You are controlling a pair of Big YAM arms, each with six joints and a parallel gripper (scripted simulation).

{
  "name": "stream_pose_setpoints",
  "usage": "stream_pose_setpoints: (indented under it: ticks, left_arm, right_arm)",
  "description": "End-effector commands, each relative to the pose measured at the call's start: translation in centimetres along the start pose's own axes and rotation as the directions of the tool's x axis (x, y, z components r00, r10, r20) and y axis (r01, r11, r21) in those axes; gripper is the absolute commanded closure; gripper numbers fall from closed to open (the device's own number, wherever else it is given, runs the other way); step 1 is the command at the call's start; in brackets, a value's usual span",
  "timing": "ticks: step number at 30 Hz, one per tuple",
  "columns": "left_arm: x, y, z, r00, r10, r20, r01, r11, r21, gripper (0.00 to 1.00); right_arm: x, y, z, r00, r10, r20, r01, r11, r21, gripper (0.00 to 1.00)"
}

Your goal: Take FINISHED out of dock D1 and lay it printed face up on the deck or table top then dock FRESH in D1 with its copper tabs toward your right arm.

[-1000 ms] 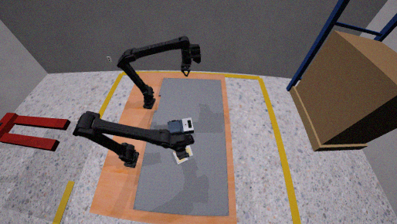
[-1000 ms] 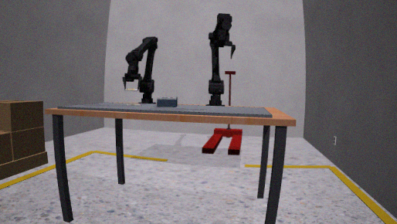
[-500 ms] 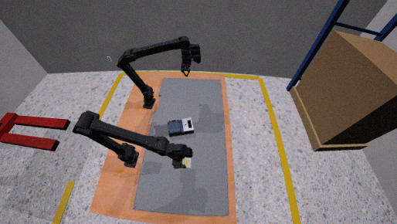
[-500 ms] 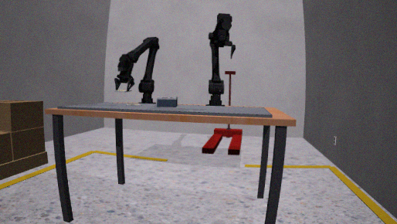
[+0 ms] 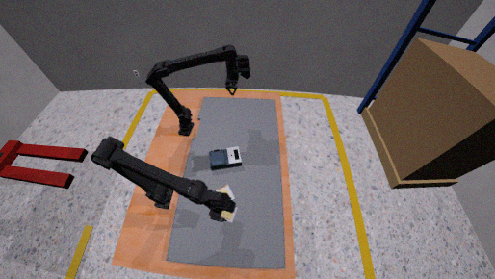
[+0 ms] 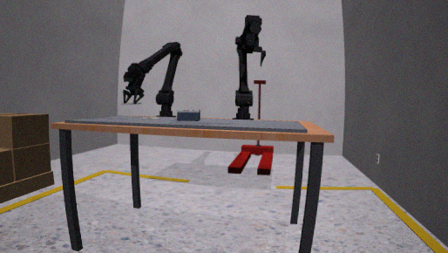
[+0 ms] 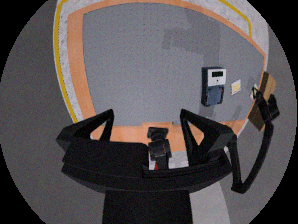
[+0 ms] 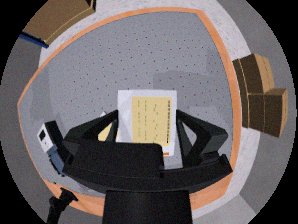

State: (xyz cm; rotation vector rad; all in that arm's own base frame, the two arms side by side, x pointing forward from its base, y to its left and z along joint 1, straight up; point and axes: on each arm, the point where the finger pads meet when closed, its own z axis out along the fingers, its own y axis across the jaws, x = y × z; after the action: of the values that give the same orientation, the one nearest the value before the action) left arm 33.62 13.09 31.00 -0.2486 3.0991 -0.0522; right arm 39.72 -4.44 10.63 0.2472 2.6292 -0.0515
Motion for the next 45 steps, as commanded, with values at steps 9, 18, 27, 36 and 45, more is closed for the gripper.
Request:
stream_pose_setpoints:
  ticks: [9,18,27,36,45]
  left_arm:
    - [-0.6,0.1,-2.0,0.999,0.010,0.040,-0.010,1.000,-0.005,0.00]
    - [-0.6,0.1,-2.0,0.999,0.010,0.040,-0.010,1.000,-0.005,0.00]
    - [-0.6,0.1,-2.0,0.999,0.010,0.040,-0.010,1.000,-0.005,0.00]
    - [-0.6,0.1,-2.0,0.999,0.010,0.040,-0.010,1.000,-0.005,0.00]
    - [-0.6,0.1,-2.0,0.999,0.010,0.040,-0.010,1.000,-0.005,0.00]
  right_arm:
    - [-0.8,-3.0,-0.3,0.998,0.040,0.039,-0.040,0.999,0.007,1.00]
    - [-0.5,-3.7,0.1,0.999,0.012,0.051,-0.014,1.000,0.024,1.00]
    - [-0.1,-4.6,0.6,0.999,0.012,0.051,-0.014,1.000,0.024,1.00]
    - [0.1,-4.6,1.0,0.999,0.009,0.042,-0.010,1.000,0.029,1.00]
    - [0.2,-4.6,1.3,0.999,0.009,0.042,-0.010,1.000,0.029,1.00]
